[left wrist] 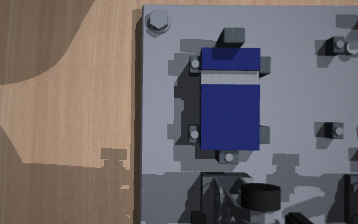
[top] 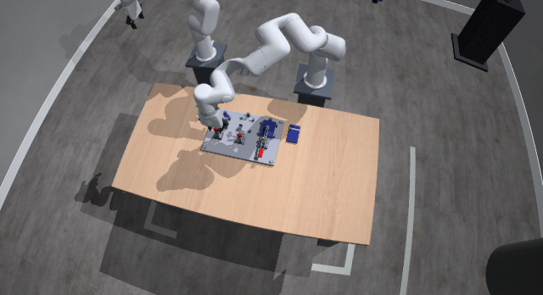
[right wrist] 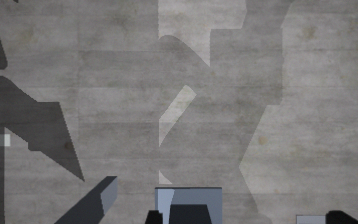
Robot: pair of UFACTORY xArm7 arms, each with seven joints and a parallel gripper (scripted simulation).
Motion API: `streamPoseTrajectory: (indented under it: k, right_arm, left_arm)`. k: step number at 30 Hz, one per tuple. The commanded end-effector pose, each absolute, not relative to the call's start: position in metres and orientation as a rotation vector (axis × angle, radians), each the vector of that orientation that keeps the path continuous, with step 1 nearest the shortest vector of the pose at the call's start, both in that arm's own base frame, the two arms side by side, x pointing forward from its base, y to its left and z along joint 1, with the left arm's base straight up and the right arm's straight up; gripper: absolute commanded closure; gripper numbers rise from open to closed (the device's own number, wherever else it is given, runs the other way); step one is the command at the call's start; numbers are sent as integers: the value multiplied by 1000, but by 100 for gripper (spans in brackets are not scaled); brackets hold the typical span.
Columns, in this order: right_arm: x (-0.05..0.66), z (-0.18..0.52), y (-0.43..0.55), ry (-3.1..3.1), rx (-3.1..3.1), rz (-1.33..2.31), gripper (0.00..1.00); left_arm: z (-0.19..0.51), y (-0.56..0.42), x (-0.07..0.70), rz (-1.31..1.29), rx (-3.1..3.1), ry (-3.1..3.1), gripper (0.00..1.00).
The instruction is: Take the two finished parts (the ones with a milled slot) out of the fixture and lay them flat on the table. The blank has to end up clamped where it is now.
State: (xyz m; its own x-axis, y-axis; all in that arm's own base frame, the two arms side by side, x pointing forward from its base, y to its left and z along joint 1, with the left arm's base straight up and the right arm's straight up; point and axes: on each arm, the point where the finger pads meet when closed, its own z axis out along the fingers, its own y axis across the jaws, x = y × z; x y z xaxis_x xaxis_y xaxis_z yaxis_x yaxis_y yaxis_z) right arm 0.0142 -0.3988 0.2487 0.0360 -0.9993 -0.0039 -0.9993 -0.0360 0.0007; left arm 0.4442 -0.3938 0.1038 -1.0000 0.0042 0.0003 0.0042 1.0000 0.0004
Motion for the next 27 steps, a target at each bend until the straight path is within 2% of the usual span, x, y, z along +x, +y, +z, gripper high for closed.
streamPoseTrajectory:
  k: [1,27]
  right_arm:
    - [14,250,-400,2181,-2261,0,0]
    - [14,250,-400,2181,-2261,0,0]
  left_arm:
    - [122,-395,445,5,-7,-3145,52]
    - [143,-395,445,5,-7,-3145,52]
